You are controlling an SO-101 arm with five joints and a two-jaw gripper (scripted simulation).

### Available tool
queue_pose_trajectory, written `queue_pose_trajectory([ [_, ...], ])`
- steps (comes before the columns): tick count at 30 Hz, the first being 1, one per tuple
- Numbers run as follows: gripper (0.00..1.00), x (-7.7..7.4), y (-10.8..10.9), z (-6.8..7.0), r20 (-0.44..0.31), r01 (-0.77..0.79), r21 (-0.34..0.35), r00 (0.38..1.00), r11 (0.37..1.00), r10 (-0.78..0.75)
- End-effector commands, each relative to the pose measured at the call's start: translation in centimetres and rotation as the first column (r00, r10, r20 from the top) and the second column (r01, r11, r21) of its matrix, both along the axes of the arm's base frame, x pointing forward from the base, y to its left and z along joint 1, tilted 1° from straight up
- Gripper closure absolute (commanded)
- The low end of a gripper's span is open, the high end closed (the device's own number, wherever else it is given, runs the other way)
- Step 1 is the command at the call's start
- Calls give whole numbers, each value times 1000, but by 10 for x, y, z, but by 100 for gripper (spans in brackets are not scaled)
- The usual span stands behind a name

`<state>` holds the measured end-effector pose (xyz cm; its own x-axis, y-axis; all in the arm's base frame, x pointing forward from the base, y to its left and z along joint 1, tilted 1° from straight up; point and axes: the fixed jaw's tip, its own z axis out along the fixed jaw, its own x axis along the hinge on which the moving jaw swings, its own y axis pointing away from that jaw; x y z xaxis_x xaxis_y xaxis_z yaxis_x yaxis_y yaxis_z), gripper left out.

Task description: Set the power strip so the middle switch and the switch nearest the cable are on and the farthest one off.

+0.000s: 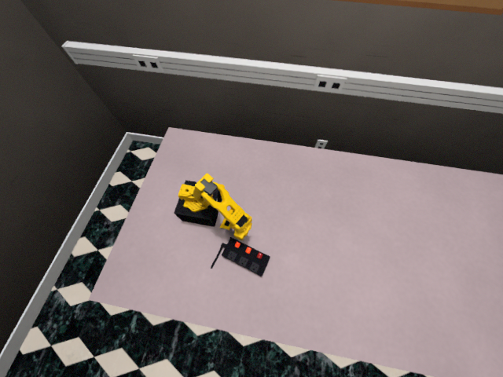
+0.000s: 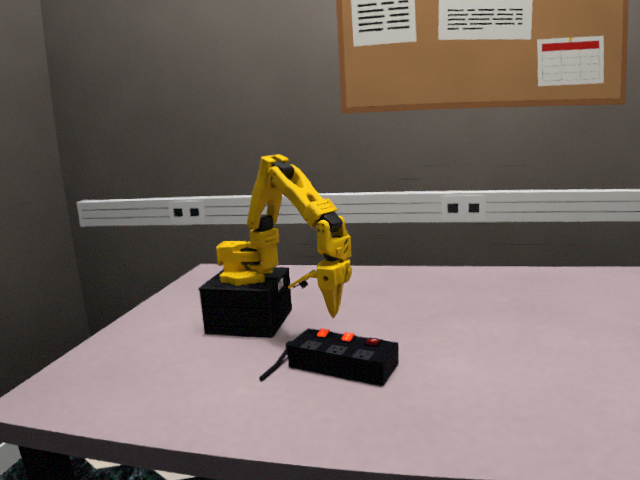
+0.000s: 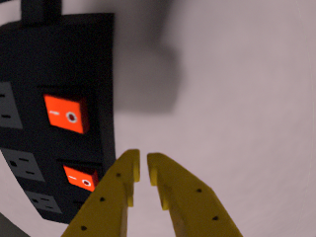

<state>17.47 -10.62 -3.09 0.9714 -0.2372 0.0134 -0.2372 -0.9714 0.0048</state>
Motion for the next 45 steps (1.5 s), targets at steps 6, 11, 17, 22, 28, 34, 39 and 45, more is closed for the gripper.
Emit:
queue_pose_trajectory([
  [6,100,2,12,4,-3,171,5,985,985,-171],
  [11,100,3,21,5,-3,301,7,954,954,-301],
  [17,100,5,30,7,-3,432,9,902,902,-432],
  [22,100,7,37,8,-3,535,10,845,845,-535],
  [28,100,8,50,10,-4,680,12,733,733,-680],
  [34,100,9,60,12,-6,787,13,617,617,-787],
  [39,100,10,69,14,-7,860,14,511,510,-860],
  [45,100,10,83,16,-9,943,15,333,333,-943],
])
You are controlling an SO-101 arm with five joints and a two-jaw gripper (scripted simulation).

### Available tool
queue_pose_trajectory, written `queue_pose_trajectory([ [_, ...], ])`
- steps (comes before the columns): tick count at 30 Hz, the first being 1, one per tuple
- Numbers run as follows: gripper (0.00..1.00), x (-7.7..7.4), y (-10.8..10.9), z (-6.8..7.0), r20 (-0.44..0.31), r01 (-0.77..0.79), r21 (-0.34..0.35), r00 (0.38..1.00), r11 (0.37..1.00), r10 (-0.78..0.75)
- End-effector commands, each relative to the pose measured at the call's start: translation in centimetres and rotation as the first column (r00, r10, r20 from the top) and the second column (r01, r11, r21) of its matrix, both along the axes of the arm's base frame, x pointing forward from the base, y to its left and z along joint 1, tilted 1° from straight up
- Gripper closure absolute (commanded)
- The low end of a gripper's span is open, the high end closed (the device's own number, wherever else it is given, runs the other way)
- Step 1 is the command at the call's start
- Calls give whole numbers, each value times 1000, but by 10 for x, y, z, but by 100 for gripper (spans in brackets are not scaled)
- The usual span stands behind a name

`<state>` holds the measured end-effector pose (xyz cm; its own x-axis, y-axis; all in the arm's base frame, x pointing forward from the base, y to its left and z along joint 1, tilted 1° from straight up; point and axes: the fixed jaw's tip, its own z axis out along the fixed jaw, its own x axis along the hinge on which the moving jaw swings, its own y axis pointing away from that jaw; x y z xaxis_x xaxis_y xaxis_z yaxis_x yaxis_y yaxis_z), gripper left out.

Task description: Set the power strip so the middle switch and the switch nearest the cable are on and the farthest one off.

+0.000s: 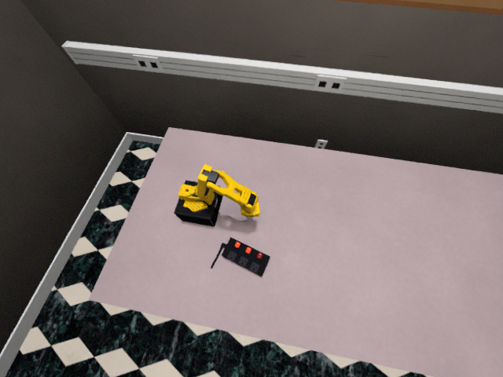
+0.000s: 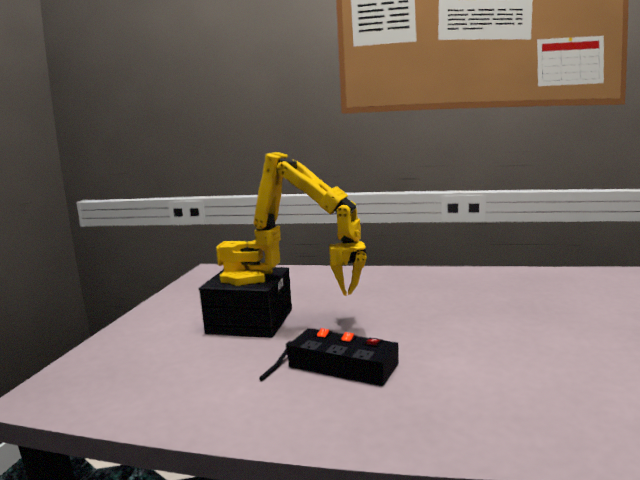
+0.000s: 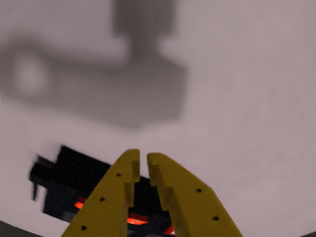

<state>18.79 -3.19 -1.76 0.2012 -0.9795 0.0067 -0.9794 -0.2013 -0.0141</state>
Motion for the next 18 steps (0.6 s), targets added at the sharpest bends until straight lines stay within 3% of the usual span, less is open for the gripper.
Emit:
queue_pose_trajectory([
  [1,100,-3,11,3,-7,135,4,991,991,-135],
  [9,100,-3,24,5,-8,327,6,945,945,-327],
  [18,100,-5,44,8,-10,587,8,810,810,-587],
])
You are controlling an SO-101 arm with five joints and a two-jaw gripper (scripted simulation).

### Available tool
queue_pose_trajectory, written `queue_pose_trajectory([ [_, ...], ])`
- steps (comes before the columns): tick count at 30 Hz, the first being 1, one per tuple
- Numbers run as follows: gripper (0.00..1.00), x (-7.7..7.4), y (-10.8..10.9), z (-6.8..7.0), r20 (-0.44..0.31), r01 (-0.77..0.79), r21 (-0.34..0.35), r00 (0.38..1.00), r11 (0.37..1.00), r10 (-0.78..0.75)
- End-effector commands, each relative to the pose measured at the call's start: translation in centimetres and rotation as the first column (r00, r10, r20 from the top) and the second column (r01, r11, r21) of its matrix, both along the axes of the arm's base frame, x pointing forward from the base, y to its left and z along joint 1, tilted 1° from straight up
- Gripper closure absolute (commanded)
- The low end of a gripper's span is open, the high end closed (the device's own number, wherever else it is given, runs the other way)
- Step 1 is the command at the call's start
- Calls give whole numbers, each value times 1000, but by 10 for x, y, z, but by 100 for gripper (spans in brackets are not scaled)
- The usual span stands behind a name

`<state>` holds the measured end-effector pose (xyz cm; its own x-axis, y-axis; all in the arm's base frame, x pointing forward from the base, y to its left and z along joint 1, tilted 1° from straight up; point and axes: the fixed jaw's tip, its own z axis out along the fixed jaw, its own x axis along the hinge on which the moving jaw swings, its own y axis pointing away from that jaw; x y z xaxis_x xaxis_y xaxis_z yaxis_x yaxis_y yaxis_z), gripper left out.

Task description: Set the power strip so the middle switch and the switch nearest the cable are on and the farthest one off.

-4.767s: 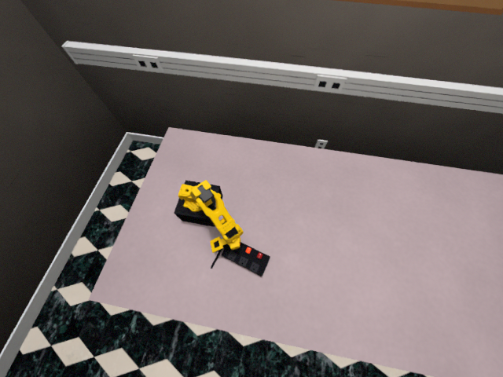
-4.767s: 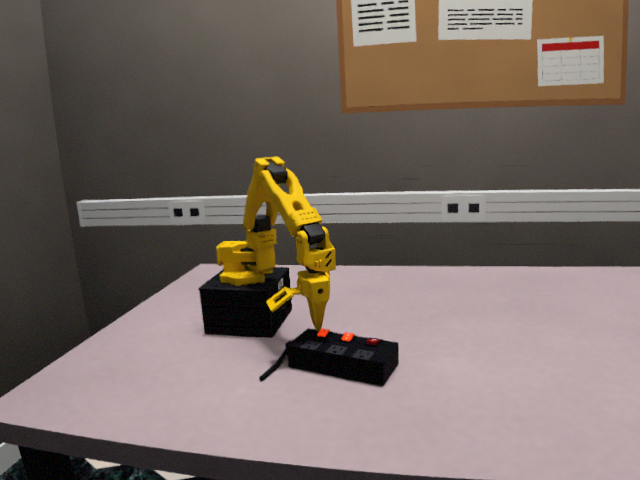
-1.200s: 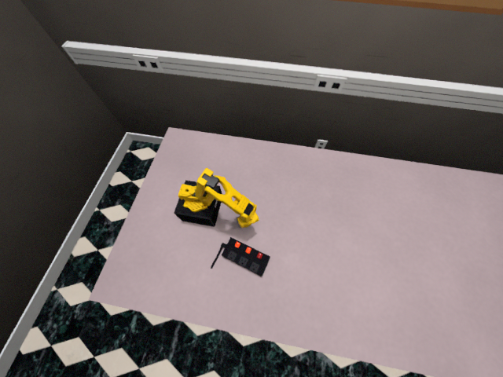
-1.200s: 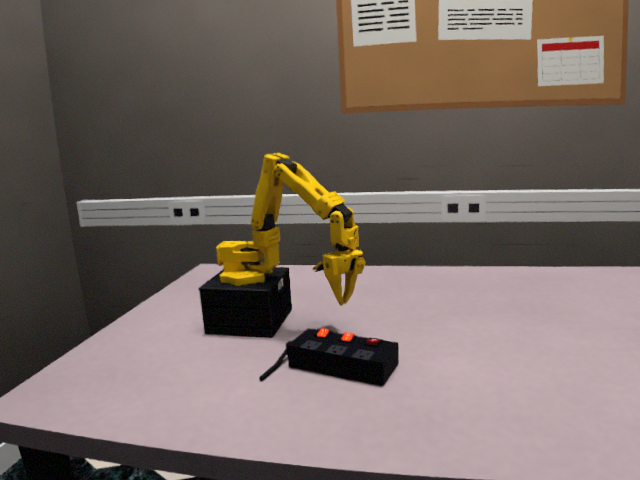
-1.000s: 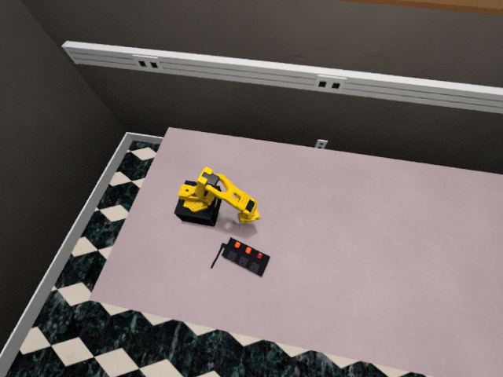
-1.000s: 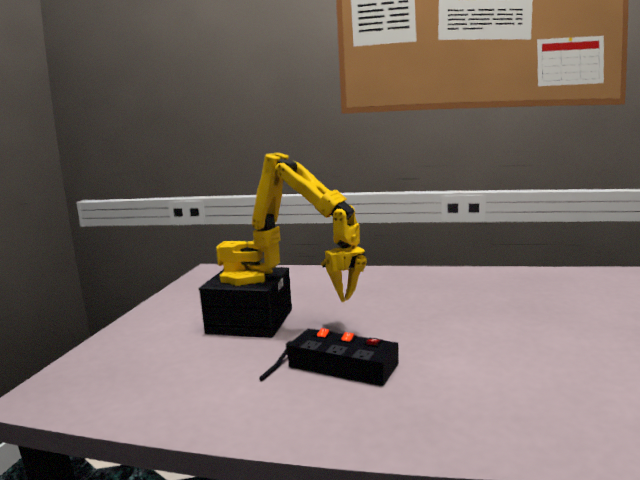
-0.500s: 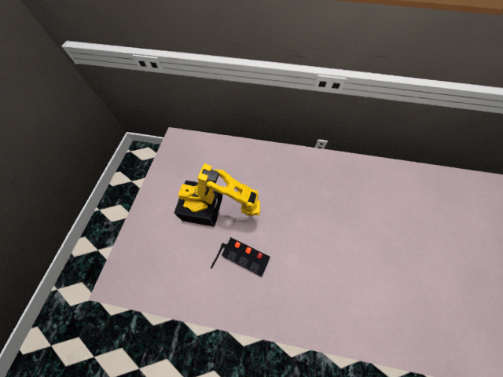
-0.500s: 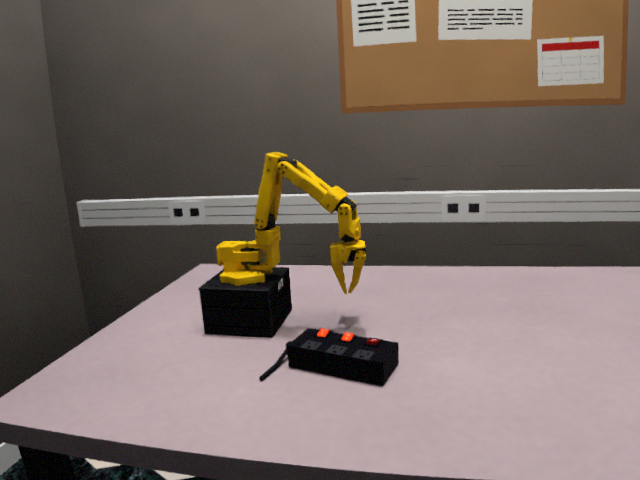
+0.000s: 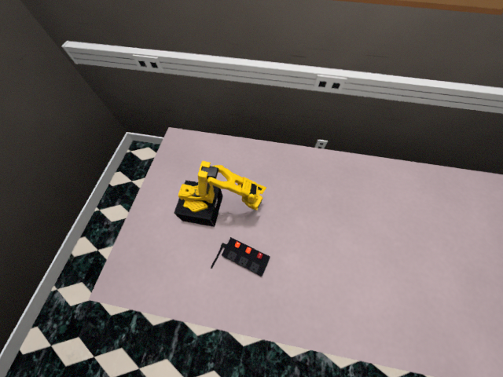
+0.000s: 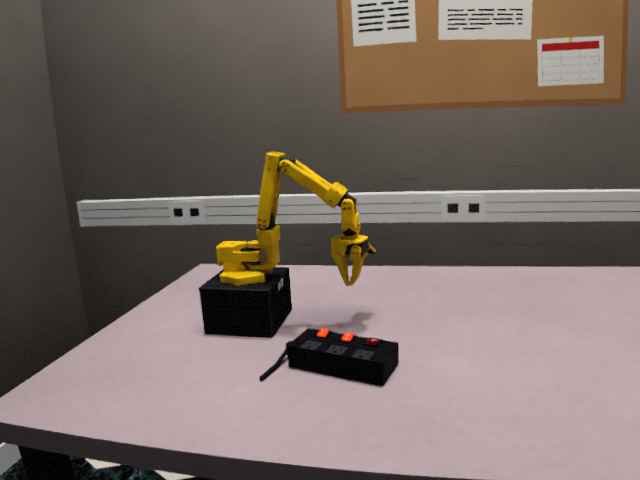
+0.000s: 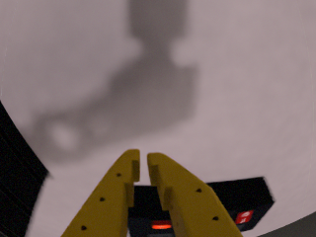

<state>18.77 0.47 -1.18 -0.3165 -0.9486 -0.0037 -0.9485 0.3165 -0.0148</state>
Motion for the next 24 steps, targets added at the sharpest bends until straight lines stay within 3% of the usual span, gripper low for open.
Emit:
queue_pose_trajectory([
  [1,100,-4,10,3,-8,135,2,991,991,-135],
  [9,100,-6,22,5,-9,321,4,947,947,-321],
  [21,100,-10,45,8,-12,637,6,771,771,-637],
  [24,100,-10,47,9,-12,659,6,752,752,-659],
])
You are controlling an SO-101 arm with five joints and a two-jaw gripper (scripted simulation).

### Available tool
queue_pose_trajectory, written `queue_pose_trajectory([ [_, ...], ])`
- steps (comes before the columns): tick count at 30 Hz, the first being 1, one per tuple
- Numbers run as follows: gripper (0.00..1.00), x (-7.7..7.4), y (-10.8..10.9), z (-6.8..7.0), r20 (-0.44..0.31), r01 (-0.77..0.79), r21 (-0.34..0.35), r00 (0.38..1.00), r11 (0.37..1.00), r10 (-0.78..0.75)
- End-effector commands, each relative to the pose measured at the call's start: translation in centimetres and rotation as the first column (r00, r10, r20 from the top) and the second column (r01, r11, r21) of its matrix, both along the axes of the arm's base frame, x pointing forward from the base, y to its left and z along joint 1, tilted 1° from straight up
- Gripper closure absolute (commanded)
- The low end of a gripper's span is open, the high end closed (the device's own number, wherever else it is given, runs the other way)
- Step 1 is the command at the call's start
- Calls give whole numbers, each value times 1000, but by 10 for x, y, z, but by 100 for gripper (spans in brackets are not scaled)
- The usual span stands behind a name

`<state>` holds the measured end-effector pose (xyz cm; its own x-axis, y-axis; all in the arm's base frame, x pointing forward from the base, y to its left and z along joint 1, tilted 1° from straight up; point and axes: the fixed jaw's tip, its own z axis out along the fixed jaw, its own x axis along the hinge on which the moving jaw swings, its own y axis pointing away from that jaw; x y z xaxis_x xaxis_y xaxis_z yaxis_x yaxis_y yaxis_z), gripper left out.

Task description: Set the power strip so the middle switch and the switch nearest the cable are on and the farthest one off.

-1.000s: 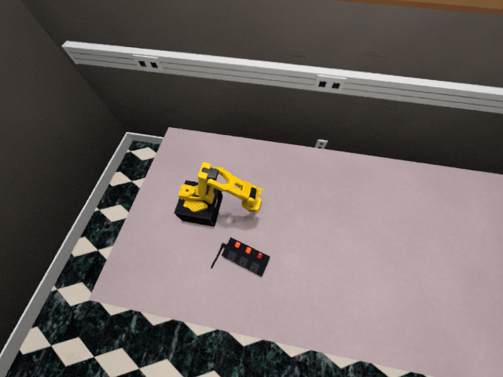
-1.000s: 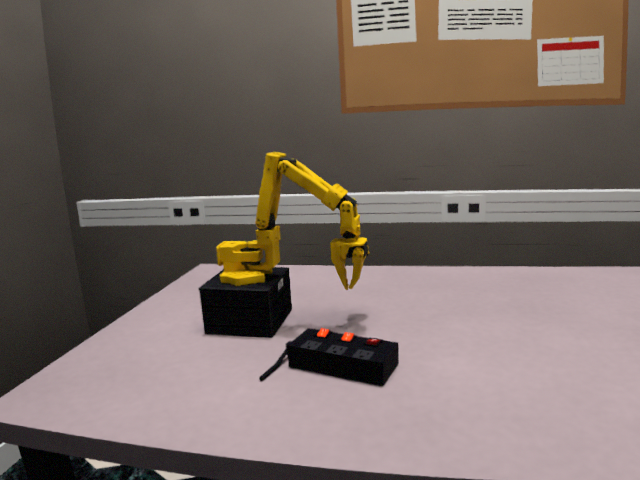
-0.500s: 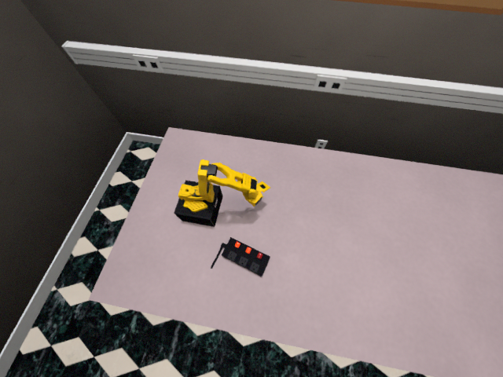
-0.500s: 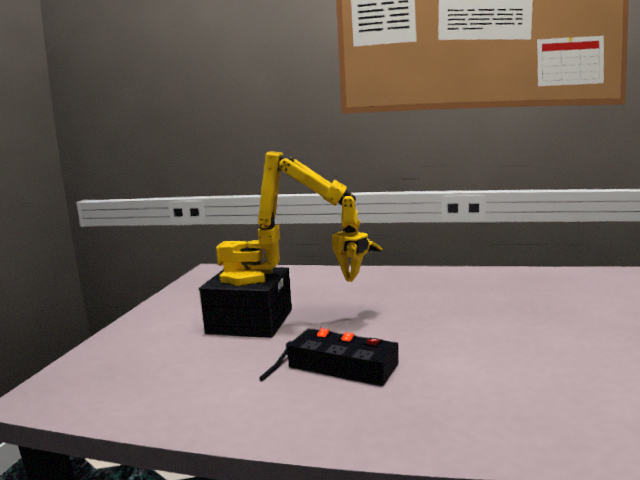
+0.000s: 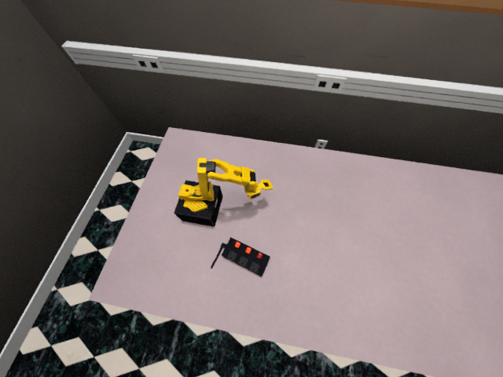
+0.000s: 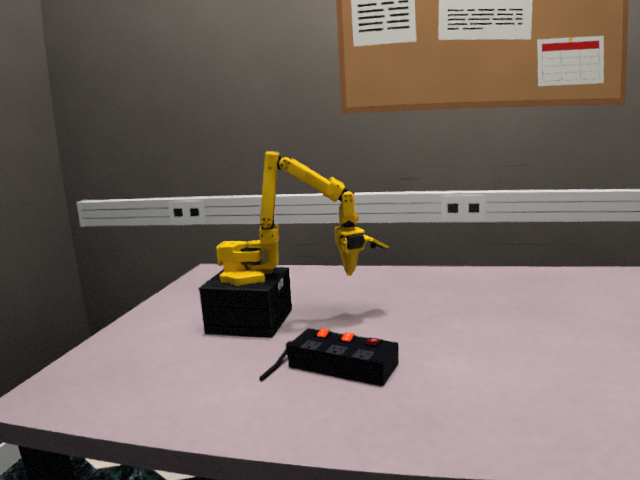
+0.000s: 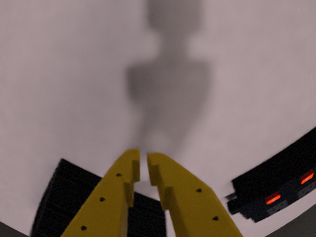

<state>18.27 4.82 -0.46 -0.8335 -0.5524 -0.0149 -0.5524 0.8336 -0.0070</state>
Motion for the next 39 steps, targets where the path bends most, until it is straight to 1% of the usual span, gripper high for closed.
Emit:
queue_pose_trajectory([
  [1,100,-5,5,2,-11,84,0,996,996,-84],
  [7,100,-8,15,3,-11,247,1,969,969,-247],
  [14,100,-11,25,5,-12,416,2,909,910,-416],
  [16,100,-11,25,5,-12,416,2,909,910,-416],
  [29,100,-17,39,8,-14,654,2,756,756,-654],
  [31,100,-18,41,8,-14,683,2,731,731,-683],
  [33,100,-18,41,8,-14,683,2,731,731,-683],
  [39,100,-20,46,9,-15,755,2,656,656,-755],
])
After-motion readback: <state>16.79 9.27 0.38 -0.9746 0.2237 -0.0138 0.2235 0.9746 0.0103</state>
